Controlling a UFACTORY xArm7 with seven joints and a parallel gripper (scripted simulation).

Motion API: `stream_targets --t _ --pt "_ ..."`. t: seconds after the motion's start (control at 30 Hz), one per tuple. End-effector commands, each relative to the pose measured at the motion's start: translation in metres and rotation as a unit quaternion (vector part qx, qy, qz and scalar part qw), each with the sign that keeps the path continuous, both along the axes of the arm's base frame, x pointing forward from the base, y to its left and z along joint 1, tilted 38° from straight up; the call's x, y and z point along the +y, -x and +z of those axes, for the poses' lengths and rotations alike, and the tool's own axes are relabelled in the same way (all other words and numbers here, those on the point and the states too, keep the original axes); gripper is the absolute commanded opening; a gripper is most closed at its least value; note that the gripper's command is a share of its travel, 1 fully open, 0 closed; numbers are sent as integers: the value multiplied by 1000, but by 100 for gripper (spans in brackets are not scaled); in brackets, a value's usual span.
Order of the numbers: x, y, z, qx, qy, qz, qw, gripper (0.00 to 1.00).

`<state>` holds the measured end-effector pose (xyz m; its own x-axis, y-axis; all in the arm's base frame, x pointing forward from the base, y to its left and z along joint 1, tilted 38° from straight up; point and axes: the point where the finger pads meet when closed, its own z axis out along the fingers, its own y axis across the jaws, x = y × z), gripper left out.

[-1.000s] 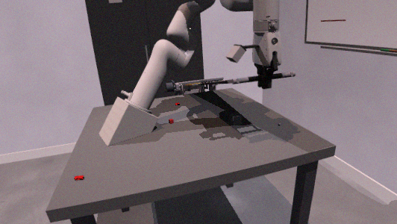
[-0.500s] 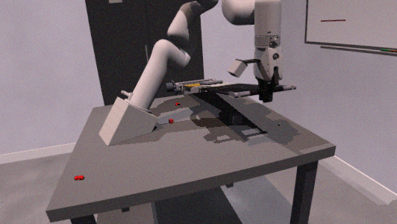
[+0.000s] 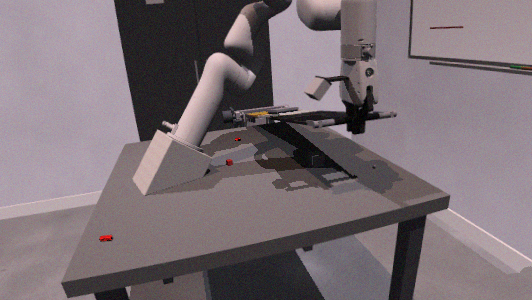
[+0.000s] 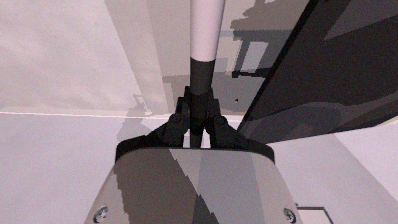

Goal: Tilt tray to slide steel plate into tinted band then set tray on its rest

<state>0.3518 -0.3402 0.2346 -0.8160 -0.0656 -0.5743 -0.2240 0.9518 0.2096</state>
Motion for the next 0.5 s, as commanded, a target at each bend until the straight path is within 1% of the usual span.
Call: stream_targets --t 0.0,0.03,0.07,0.1,0.13,0.2,0.23,0.27,0.43,0.47 --pt "-7 30 44 -2 3 -3 1000 0" --pt "-8 37 54 -2 3 -3 1000 0" --pt "-8 39 58 -2 3 -3 1000 0" --pt "-8 37 54 -2 3 -3 1000 0" --pt "-7 30 44 -2 3 -3 1000 0" --pt "-5 10 16 -2 3 -3 1000 0" --pt "-3 3 5 -2 3 -3 1000 0" --pt "-3 0 2 -2 3 -3 1000 0" --pt "-3 0 2 -2 3 -3 1000 0" --pt "-2 -2 -1 -2 3 -3 1000 0"
